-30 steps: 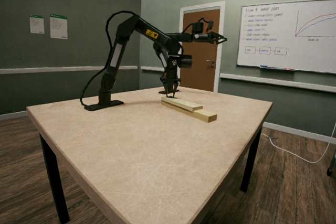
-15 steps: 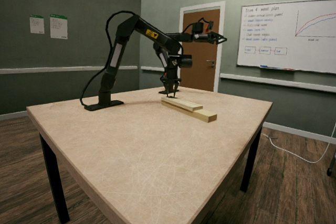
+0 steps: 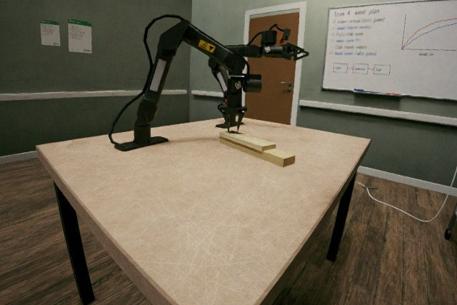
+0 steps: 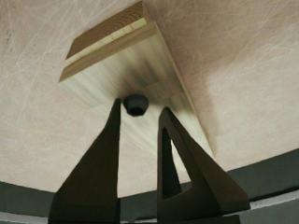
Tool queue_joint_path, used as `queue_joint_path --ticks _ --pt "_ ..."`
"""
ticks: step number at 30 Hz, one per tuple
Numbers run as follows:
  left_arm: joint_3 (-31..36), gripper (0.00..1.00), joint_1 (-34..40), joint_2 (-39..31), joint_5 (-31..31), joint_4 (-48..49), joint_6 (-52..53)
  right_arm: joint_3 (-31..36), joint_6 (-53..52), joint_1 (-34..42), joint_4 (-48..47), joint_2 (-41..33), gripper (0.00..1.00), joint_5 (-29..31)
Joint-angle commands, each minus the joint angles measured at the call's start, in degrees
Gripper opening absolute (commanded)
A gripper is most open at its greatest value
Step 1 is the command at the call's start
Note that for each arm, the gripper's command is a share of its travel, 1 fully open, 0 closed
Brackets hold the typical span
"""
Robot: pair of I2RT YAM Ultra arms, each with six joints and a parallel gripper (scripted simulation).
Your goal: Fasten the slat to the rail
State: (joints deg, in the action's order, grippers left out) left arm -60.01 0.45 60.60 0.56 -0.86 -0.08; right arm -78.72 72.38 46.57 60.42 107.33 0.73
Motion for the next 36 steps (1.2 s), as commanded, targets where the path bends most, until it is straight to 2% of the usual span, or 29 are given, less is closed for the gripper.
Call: queue_joint_path --ticks 1,22,36 --pt "-0.3 1.00 0.0 -0.1 0.0 0.3 0.0 0.8 0.3 -0.1 -0.8 0.3 0.34 -0.7" --pt "-0.3 1.00 0.0 -0.1 0.0 0.3 0.0 1.5 0.3 -0.2 -1.8 0.6 0.34 -0.7" --pt "-0.3 1.00 0.0 -0.1 0.0 0.3 0.0 -0.1 0.0 0.0 -1.1 -0.4 0.17 0.0"
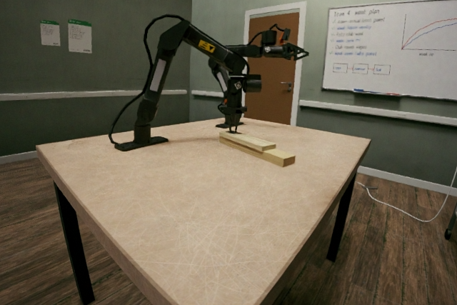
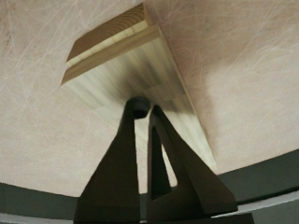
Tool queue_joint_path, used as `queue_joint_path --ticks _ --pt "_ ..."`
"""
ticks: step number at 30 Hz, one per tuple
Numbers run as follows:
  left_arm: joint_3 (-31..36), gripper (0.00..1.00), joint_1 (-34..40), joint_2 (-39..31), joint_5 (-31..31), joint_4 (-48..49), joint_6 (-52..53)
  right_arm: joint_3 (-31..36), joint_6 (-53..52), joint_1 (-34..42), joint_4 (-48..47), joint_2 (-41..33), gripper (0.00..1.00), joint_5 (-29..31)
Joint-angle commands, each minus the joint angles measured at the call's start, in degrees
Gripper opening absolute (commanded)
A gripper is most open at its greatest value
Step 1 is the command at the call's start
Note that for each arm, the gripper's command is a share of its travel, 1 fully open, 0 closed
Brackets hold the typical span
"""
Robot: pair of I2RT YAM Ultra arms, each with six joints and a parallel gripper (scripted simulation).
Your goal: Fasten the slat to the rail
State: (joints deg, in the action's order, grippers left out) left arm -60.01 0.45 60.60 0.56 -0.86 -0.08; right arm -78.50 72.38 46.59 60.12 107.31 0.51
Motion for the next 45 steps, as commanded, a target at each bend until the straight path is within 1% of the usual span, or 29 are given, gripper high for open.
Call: queue_joint_path --ticks 1,4,30,32,45 --pt "-0.3 1.00 0.0 -0.1 0.0 0.3 0.0 -0.4 0.0 0.0 -0.8 -0.3 0.15 0.2" --pt "-0.3 1.00 0.0 -0.1 0.0 0.3 0.0 -0.4 0.0 0.0 -0.8 -0.4 0.12 0.2" --pt "-0.3 1.00 0.0 -0.1 0.0 0.3 0.0 -0.4 -0.5 0.0 -1.0 -0.3 0.12 0.3" --pt "-0.3 1.00 0.0 -0.1 0.0 0.3 0.0 -0.4 -3.5 -0.1 -1.2 -0.3 0.12 0.4" --pt "-0.3 1.00 0.0 -0.1 0.0 0.3 0.0 -1.3 -32.2 -0.5 -0.5 0.4 0.12 -0.5"
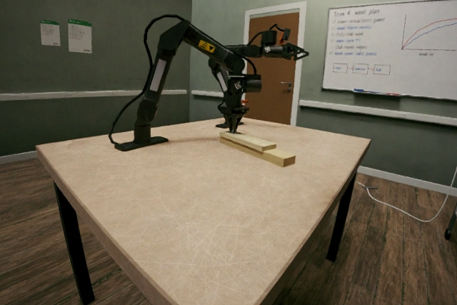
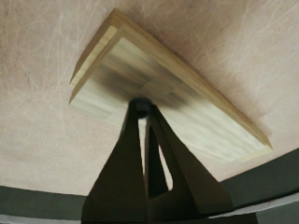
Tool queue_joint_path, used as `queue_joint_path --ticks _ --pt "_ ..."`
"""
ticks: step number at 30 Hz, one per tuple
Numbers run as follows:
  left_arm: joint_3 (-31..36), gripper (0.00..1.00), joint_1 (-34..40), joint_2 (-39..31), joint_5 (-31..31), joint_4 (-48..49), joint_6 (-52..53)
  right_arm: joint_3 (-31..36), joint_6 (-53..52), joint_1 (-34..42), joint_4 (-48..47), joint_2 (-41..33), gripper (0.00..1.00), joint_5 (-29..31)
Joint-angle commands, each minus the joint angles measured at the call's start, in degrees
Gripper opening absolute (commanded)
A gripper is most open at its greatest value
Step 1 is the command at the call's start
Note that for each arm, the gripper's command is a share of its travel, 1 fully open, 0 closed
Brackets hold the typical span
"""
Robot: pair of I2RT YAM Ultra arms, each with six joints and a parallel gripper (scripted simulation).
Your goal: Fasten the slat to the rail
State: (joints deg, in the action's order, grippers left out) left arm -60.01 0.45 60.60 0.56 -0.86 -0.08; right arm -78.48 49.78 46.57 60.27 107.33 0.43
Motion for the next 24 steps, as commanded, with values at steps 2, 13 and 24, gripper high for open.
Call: queue_joint_path --ticks 2,13,24 --pt "-0.3 1.00 0.0 -0.1 0.0 0.3 0.0 -1.3 -9.6 -0.5 -0.7 0.4 0.12 -0.4" --pt "-0.3 1.00 0.0 -0.1 0.0 0.3 0.0 -1.5 -34.6 -0.6 -0.5 0.5 0.12 -0.5" --pt "-0.3 1.00 0.0 -0.1 0.0 0.3 0.0 -1.7 -55.3 -0.5 0.3 0.7 0.12 -0.4"
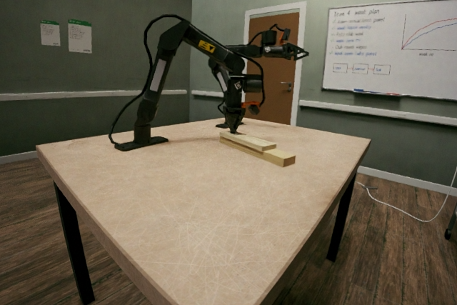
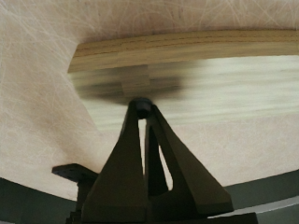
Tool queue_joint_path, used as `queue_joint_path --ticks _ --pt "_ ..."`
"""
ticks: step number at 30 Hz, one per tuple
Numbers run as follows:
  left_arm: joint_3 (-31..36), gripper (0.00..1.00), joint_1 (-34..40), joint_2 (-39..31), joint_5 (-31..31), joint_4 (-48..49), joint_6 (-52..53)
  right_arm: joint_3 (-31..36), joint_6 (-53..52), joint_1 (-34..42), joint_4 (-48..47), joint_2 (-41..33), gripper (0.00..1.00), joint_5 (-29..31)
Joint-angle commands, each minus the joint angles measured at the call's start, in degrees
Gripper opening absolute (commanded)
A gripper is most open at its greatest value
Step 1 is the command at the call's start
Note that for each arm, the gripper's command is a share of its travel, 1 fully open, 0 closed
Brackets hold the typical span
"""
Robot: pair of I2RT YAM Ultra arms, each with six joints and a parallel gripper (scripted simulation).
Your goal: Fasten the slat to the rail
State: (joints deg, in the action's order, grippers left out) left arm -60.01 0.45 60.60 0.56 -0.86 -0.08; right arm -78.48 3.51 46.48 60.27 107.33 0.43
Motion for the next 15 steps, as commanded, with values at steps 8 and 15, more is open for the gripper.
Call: queue_joint_path --ticks 8,15 --pt "-0.3 1.00 0.0 -0.1 0.0 0.3 0.0 -1.8 -27.0 -0.6 0.6 0.8 0.12 -0.6" --pt "-0.3 1.00 0.0 -0.1 0.0 0.3 0.0 -2.0 -38.8 -0.6 0.8 0.9 0.12 -0.6"
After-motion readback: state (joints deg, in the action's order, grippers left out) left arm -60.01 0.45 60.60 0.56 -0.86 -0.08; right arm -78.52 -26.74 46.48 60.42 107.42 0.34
